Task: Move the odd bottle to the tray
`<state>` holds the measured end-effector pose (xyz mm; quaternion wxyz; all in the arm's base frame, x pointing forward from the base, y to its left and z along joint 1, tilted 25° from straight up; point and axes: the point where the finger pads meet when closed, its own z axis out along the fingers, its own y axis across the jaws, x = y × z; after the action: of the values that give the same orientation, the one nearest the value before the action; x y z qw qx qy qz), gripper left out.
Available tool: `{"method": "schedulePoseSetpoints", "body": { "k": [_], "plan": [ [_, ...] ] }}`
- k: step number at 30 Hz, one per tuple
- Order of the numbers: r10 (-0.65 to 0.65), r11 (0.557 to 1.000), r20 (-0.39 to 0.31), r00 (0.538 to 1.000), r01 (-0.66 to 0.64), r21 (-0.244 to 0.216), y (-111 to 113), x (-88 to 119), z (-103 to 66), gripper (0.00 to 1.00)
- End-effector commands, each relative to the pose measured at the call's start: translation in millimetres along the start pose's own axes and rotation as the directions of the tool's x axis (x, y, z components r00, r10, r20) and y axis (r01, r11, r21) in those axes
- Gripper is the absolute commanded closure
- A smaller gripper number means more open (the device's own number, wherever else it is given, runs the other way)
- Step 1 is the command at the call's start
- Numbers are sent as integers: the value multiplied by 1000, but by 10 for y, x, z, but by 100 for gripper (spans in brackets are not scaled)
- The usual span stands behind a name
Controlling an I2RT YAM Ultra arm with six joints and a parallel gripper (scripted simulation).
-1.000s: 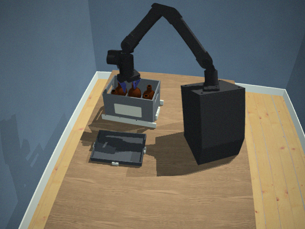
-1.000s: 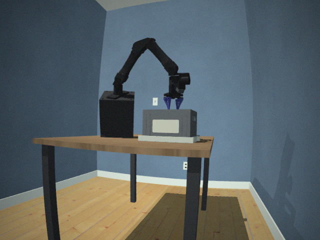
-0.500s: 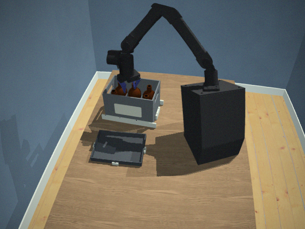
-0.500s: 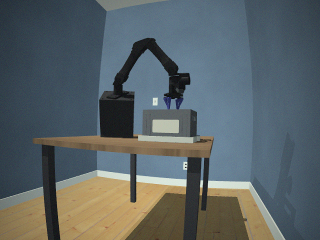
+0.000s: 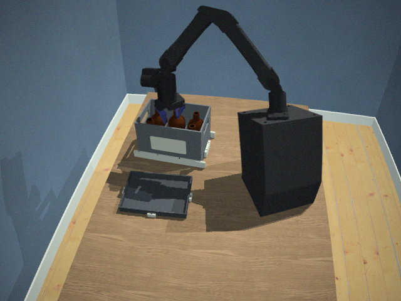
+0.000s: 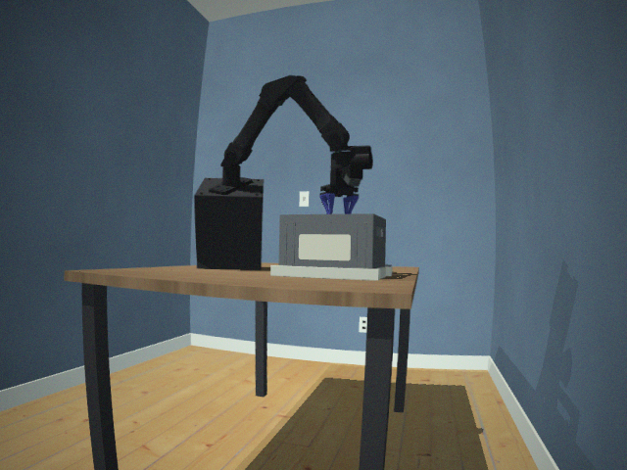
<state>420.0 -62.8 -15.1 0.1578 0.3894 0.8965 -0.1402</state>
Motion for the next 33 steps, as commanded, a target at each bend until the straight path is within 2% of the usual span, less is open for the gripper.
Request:
{"method": "schedulePoseSetpoints", "body": {
  "k": [1, 5, 6, 8, 11, 14, 19, 22, 23, 27, 31, 33],
  "plan": [
    [-8, 1000, 9, 1000, 8, -7, 31, 0, 53, 39],
    [-5, 1000, 10, 1000, 5, -8, 11, -5, 57, 39],
    [10, 999, 47, 999, -7, -45, 122, -151, -78, 39],
    [0, 1000, 23, 1000, 1, -20, 81, -70, 74, 39],
    [1, 1000, 15, 1000, 0, -12, 39, -47, 138, 39],
    [-2, 1000, 25, 1000, 3, -24, 60, -53, 99, 39],
    [-6, 1000, 1, 1000, 6, 1, -10, 18, 264, 39],
    [-5, 1000, 7, 1000, 5, -3, -3, 5, 246, 39],
    [7, 999, 54, 999, -4, -53, 159, -163, 62, 39],
    [-1, 1000, 29, 1000, 2, -26, 114, -88, 237, 39],
    [12, 999, 42, 999, -11, -37, 106, -158, 196, 39],
    [8, 1000, 35, 999, -7, -30, 100, -130, 241, 39]
  ]
}}
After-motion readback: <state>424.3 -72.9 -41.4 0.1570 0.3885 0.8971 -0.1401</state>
